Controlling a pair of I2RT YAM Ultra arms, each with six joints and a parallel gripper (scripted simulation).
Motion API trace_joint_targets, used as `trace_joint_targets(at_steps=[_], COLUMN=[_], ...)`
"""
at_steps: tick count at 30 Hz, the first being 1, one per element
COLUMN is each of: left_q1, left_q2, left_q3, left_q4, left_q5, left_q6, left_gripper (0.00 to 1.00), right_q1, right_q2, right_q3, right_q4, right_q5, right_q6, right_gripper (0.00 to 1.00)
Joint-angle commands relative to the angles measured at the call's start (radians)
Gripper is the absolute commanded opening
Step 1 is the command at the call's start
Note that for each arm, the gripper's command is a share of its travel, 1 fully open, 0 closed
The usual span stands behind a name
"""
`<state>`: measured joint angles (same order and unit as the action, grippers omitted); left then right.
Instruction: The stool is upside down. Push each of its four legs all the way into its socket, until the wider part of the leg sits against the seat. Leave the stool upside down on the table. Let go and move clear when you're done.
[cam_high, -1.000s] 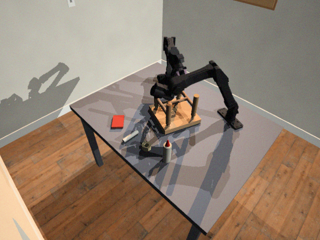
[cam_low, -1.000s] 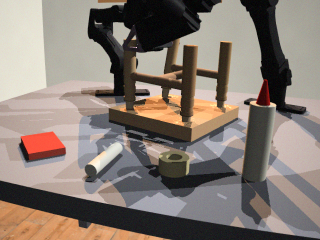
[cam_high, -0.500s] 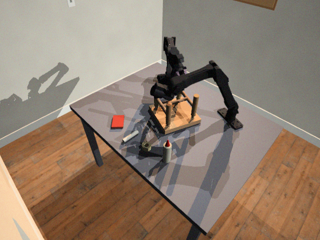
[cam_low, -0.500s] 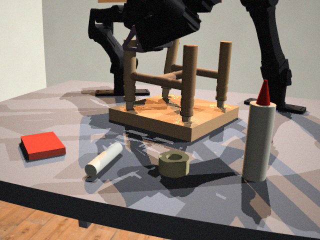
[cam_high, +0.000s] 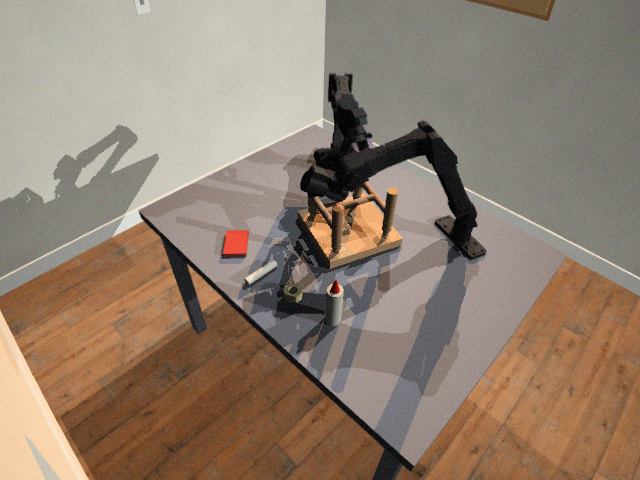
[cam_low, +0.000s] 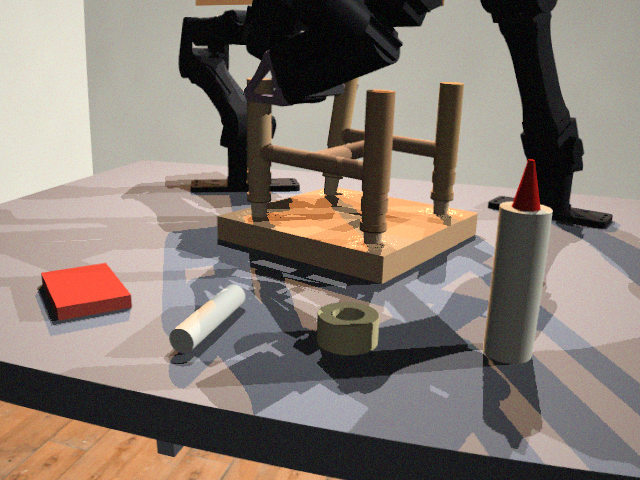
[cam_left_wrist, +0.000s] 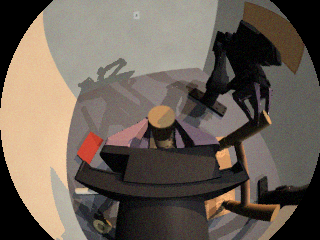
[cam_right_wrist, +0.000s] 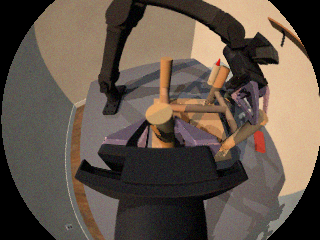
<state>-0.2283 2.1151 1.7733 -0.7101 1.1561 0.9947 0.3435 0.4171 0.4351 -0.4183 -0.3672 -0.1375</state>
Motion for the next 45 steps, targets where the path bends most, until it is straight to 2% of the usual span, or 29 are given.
trace_joint_targets(at_steps=[1, 33, 36, 37, 45], left_q1=[-0.054, -0.046, -0.045, -0.005, -0.018], left_q2=[-0.048, -0.049, -0.048, -0.009, -0.025], left_q3=[-0.032, -0.029, -0.028, 0.007, -0.014], left_q4=[-0.14, -0.131, -0.129, 0.029, -0.004], left_q5=[0.134, 0.136, 0.135, -0.01, 0.014], left_q6=[-0.022, -0.033, -0.036, -0.014, -0.016], left_gripper=[0.28, 0.28, 0.28, 0.28, 0.28], right_q1=[-0.079, -0.34, -0.374, -0.301, -0.318], right_q2=[-0.006, 0.085, 0.105, 0.078, 0.089], right_q3=[0.039, 0.071, 0.081, 0.045, 0.05], right_q4=[0.026, 0.024, 0.021, -0.044, -0.021], right_q5=[0.194, -0.112, -0.16, -0.366, -0.334], right_q6=[-0.013, -0.099, -0.116, -0.035, -0.034], right_gripper=[0.28, 0.28, 0.28, 0.28, 0.28])
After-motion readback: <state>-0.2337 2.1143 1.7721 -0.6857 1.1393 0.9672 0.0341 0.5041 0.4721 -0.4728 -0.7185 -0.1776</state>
